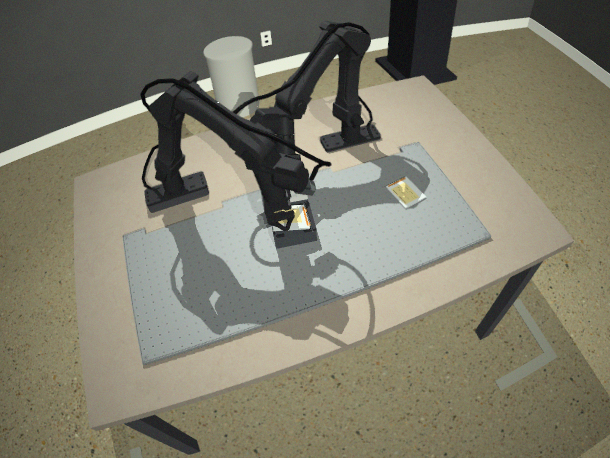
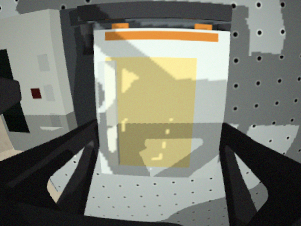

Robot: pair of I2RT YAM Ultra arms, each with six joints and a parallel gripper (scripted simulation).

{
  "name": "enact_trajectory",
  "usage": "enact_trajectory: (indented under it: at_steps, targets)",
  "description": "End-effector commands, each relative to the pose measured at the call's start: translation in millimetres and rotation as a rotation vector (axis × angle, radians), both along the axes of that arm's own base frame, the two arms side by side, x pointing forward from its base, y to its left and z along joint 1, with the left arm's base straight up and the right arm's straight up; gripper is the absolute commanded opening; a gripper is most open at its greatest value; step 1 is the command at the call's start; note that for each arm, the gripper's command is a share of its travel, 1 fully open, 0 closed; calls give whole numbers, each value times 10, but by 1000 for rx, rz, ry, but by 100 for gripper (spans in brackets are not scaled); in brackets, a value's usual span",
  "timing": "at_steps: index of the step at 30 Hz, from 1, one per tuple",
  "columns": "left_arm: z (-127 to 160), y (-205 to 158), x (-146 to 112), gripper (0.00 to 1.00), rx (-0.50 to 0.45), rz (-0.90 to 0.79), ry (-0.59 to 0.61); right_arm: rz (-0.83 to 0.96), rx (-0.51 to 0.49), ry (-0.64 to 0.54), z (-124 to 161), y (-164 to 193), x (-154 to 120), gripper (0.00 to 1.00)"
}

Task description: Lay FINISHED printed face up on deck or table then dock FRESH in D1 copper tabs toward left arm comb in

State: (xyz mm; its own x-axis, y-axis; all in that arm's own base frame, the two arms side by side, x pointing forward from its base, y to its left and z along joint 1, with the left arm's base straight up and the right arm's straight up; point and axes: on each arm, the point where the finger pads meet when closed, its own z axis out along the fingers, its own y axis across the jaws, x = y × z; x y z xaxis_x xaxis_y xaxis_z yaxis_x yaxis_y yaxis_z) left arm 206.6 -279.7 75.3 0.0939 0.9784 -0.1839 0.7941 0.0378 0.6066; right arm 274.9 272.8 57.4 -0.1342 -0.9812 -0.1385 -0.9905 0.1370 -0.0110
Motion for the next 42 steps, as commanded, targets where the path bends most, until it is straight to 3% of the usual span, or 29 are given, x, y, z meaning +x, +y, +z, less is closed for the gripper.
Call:
enact_trajectory:
  at_steps: [1, 42]
  targets:
    - [-512, 318, -358, 0, 154, -50, 188, 14, 29, -6, 73, 41, -26, 0]
    - [-512, 318, -358, 0, 154, -50, 188, 14, 29, -6, 49, 51, -54, 0]
